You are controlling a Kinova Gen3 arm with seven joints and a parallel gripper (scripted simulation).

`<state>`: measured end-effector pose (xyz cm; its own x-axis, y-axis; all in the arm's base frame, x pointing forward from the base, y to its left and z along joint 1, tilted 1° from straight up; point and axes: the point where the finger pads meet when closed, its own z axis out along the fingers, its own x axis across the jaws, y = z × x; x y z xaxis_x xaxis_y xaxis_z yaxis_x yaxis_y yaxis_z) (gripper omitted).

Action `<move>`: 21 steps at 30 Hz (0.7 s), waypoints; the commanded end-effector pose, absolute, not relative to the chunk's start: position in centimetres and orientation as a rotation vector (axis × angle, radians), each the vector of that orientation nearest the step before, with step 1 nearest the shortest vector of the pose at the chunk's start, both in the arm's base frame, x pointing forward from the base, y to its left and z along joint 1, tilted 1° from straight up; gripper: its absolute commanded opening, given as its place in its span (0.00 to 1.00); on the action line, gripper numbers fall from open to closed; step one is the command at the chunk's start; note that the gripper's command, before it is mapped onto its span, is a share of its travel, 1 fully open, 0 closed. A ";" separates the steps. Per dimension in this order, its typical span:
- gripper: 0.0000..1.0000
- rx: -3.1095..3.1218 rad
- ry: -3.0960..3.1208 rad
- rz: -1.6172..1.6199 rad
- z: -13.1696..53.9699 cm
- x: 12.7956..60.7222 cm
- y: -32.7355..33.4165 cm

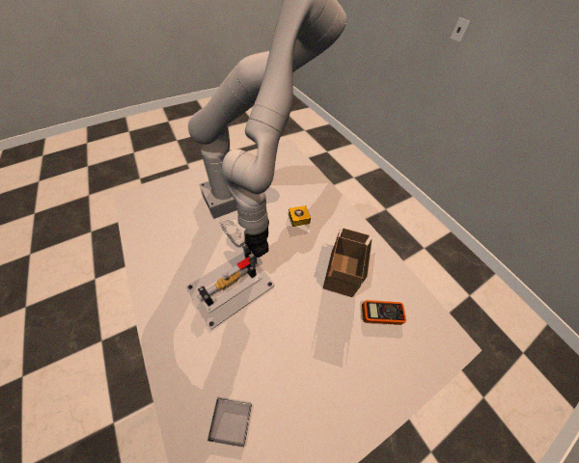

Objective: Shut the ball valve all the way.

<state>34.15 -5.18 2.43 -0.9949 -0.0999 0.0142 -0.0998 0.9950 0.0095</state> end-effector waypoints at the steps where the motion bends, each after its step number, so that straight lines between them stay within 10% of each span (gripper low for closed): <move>1: 0.00 0.156 -3.124 -0.014 2.5 34.2 -5.2; 21: 0.00 0.116 -3.125 -0.014 2.5 34.4 -5.2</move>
